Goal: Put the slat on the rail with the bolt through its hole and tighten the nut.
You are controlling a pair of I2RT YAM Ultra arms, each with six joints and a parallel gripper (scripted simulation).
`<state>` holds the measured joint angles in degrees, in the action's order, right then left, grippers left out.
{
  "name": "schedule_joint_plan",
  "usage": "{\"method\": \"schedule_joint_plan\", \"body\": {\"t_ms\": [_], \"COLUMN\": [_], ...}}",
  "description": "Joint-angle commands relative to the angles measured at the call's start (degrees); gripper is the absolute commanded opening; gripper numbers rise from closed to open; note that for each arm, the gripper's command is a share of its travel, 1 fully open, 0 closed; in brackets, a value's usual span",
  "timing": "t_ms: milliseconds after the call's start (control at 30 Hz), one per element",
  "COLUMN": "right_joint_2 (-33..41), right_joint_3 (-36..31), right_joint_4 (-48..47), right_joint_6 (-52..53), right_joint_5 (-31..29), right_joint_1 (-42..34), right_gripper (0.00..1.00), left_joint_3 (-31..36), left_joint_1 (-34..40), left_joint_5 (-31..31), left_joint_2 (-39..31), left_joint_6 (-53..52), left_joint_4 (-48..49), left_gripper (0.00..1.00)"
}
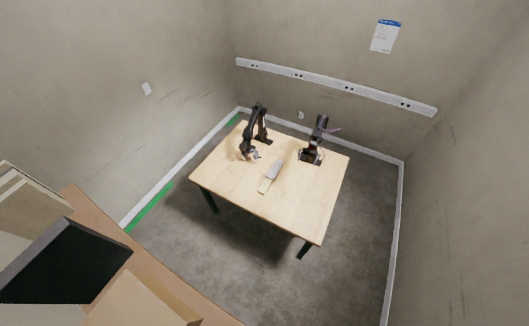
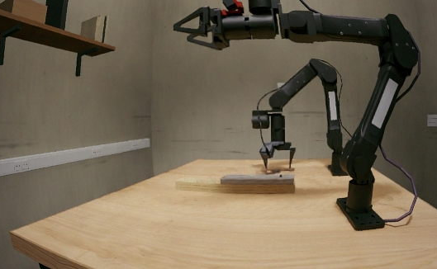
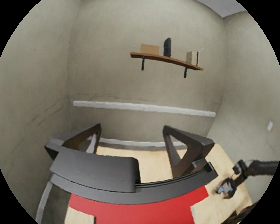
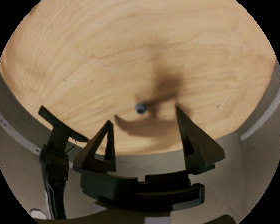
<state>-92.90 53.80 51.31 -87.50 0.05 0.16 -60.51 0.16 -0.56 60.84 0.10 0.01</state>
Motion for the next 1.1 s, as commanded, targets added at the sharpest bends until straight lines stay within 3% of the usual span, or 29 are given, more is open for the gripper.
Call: {"method": "schedule_joint_plan", "body": {"t_ms": [0,800,933,1000,1067], "right_joint_2": [-0.2,-1.7,-1.0,-1.0,-1.0], "right_joint_3": [-0.8,-2.9,-2.0,-2.0,-2.0], "right_joint_4": [-1.6,-5.3,-3.8,-3.8,-3.8], "right_joint_6": [-0.3,-0.3,0.0,0.0,0.0], "right_joint_5": [-0.1,0.0,0.0,0.0,0.0], "right_joint_1": [0.6,0.6,0.0,0.0,0.0], "right_gripper": [1.0,1.0,0.55,0.55,0.32], "left_joint_3": [0.2,0.2,0.2,0.2,0.2], "left_joint_1": [-0.2,-0.2,-0.2,-0.2,-0.2], "left_joint_5": [0.5,0.5,0.5,0.5,0.5], "left_joint_2": [-1.0,-1.0,-1.0,-1.0,-1.0], "left_joint_6": [-0.1,-0.1,-0.1,-0.1,-0.1], "left_joint_4": [0.3,0.3,0.3,0.3,0.3], "left_gripper": [1.0,1.0,1.0,1.0,1.0]}}
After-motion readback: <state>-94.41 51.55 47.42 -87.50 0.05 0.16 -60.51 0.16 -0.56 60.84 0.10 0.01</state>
